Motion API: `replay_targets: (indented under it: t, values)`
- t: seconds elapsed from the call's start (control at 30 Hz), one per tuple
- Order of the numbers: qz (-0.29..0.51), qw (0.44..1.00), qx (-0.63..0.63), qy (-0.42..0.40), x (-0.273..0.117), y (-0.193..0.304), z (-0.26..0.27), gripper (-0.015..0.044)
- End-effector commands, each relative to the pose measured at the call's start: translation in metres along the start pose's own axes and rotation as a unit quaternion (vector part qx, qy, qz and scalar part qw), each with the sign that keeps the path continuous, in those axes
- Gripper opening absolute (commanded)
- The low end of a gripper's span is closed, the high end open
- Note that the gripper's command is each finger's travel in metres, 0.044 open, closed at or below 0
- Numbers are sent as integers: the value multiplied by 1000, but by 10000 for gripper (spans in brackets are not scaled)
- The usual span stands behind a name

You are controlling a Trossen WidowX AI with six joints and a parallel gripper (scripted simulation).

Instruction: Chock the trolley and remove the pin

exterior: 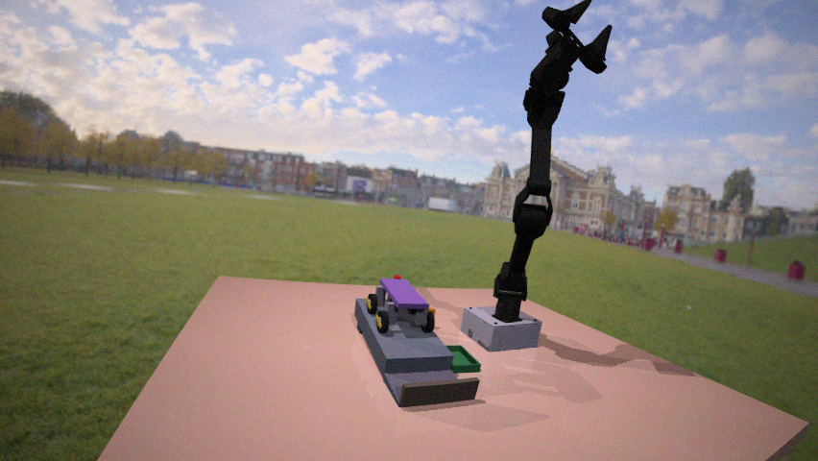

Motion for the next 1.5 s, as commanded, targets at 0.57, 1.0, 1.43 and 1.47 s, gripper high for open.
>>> replay_targets:
  t: [0.57,1.0,1.43,1.47]
  values:
    - [-278,867,285,-299,-61,-158,155,190]
    - [-370,565,417,-608,-216,-245,205,190]
    - [-332,223,324,-857,-397,-241,184,190]
    - [-321,202,309,-872,-409,-236,181,190]
Point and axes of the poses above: the point midway between the two fingers, 35 mm back from their tips, its own x axis out along the fingers, its own z axis across the jaws, y = z × x, the point moved 9 cm from there along -x, back along the fingers, and after that the axes turned 9 degrees about x, right-handed, at the moved point
